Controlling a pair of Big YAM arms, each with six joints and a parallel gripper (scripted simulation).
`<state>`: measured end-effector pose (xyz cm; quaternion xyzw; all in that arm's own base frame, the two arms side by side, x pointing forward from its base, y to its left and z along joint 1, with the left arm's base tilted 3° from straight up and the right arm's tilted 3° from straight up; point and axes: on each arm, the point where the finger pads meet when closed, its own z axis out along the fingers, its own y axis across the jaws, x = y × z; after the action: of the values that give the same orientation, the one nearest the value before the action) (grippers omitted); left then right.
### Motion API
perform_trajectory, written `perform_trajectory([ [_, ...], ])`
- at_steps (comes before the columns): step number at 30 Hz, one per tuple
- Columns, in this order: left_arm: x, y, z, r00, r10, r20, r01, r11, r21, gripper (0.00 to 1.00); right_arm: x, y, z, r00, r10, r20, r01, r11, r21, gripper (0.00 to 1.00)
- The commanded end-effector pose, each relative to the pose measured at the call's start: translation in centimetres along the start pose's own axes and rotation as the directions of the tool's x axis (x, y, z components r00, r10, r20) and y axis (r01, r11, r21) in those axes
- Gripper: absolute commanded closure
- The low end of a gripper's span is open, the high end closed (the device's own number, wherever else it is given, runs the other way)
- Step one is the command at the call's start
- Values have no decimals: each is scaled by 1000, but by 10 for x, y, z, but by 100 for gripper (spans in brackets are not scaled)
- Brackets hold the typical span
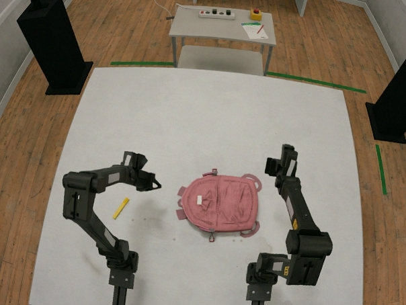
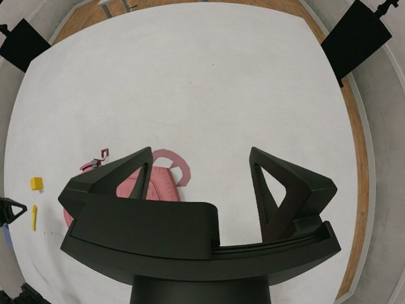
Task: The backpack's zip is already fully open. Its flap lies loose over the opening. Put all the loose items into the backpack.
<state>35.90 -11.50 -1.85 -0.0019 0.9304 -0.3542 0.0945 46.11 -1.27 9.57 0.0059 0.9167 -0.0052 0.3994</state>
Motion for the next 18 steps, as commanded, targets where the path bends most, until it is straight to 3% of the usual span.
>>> perform_trajectory([
  [1, -2, -8, 22, 997, 2, -71, 5, 996, 91, 100, -26, 1, -3, 999, -3, 50, 3, 1000, -1, 10],
  [4, 11, -10, 35, 992, -18, -122, 35, 989, 141, 100, -26, 1, -3, 999, -3, 50, 3, 1000, -1, 10],
  [18, 15, 29, 71, 994, -28, -102, 43, 989, 139, 100, -26, 1, -3, 999, -3, 50, 3, 1000, -1, 10],
])
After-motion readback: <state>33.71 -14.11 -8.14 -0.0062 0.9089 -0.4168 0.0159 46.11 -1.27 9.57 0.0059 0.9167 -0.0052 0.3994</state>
